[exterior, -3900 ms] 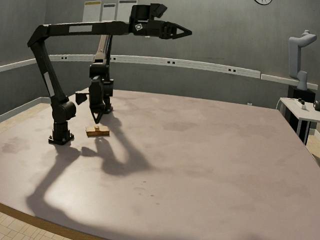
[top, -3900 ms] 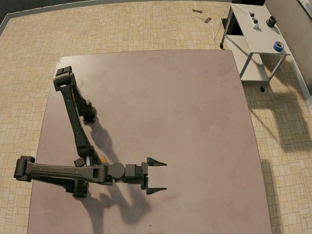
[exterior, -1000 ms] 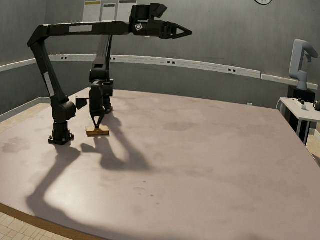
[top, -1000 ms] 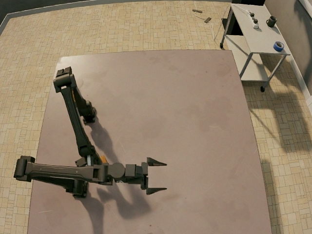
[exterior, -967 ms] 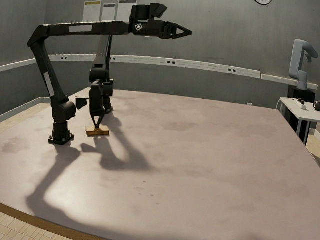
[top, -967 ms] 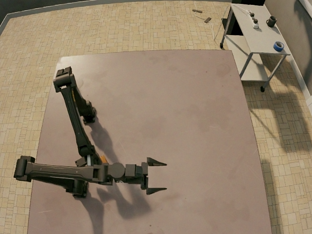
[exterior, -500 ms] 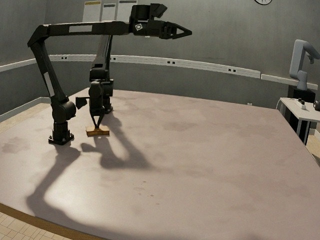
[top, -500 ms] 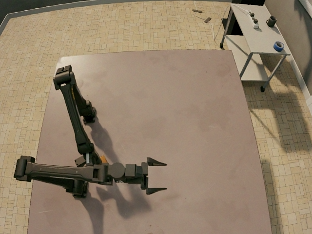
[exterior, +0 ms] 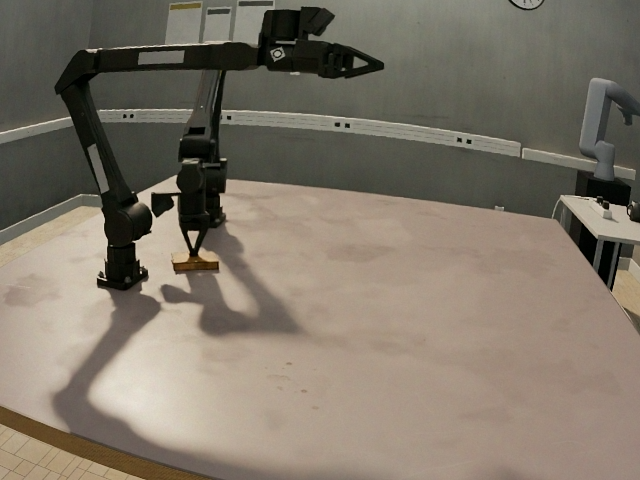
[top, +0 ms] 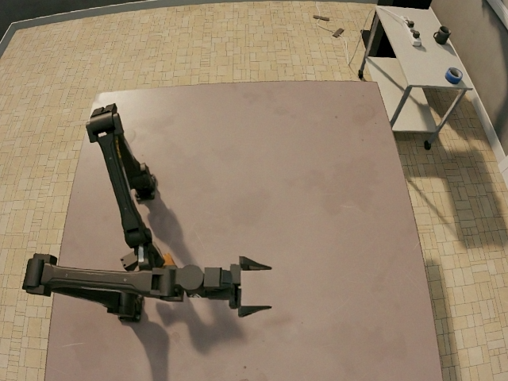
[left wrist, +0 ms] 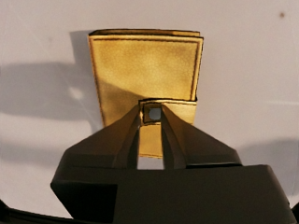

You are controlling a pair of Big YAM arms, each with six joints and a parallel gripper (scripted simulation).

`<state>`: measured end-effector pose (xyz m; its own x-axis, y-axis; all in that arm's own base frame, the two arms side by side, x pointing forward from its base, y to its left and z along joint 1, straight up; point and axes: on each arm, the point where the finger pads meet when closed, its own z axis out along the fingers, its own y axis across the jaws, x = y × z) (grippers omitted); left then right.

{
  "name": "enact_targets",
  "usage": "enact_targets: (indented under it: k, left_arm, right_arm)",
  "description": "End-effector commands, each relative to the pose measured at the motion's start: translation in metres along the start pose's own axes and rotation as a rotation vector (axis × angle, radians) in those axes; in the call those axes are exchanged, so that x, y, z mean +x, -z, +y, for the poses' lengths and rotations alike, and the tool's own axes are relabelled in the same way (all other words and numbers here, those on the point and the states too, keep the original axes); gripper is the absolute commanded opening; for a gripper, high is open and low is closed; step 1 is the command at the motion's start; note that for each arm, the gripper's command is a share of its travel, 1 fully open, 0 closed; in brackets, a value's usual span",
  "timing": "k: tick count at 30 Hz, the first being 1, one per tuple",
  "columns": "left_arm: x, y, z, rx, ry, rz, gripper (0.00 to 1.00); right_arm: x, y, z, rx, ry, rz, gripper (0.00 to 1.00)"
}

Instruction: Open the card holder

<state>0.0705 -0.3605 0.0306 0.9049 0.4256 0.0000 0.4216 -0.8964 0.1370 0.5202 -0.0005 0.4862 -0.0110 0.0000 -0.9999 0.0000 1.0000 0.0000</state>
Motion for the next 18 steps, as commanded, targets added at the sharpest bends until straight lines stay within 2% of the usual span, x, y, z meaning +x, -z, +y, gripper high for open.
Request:
enact_targets:
  k: [1, 10, 14, 15, 18]
  left_arm:
    - [0.007, -0.042, -0.05, 0.124, -0.006, 0.04, 0.11]
    - [0.008, -0.042, -0.052, 0.084, -0.005, 0.04, 0.11]
    - [0.014, -0.042, -0.058, 0.117, 0.006, 0.048, 0.11]
    - [-0.004, -0.002, 0.001, -0.087, -0.039, 0.0, 0.11]
    - [-0.005, -0.002, -0.001, -0.096, -0.003, -0.002, 0.11]
  right_arm:
    - [-0.034, 0.004, 0.0, 0.0, 0.0, -0.061, 1.0]
    - [-0.034, 0.004, 0.0, 0.0, 0.0, -0.061, 1.0]
    - [-0.034, 0.004, 0.0, 0.0, 0.0, -0.061, 1.0]
    - [-0.034, 0.004, 0.0, 0.0, 0.0, -0.061, 1.0]
    - [-0.034, 0.004, 0.0, 0.0, 0.0, -0.061, 1.0]
